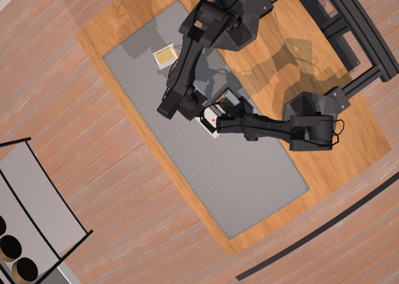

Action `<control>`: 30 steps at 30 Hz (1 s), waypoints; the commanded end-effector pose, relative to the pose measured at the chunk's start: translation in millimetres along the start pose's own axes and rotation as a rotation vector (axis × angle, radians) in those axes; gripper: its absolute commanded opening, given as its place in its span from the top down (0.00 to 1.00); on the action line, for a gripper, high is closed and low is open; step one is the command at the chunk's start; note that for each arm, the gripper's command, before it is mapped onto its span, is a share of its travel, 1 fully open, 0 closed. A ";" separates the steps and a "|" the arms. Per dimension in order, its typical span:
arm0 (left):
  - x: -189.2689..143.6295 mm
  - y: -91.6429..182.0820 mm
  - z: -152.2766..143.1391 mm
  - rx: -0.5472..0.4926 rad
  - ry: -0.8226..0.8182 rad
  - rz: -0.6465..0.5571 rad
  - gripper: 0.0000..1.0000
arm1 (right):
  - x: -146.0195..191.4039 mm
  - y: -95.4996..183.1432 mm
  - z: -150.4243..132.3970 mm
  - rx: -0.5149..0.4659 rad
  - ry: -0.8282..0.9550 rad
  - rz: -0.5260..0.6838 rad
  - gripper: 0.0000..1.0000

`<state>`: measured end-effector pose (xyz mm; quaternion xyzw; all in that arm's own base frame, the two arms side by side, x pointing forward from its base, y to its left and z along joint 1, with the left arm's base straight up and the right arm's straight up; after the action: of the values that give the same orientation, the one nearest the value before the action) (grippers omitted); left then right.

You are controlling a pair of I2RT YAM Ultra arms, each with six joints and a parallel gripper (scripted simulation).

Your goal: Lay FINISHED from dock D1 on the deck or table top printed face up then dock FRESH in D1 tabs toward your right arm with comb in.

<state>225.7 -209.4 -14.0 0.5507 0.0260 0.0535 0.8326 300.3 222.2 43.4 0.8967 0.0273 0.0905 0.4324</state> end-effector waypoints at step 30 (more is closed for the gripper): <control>2.3 1.5 3.5 -0.012 -0.003 0.009 1.00 | 23.1 21.9 -19.6 0.035 0.041 0.063 1.00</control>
<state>225.7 -209.4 -14.0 0.5507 0.0260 0.0535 0.8326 303.4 223.7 51.6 0.8974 0.0255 0.0992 0.4293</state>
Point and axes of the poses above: on each arm, the point where the finger pads meet when closed, its own y axis back along the fingers, its own x axis across the jaws, z = x × y, the point moved 2 cm from there along y, back along the fingers, and after that the axes turned 3 degrees about -y, right-handed, at the moved point
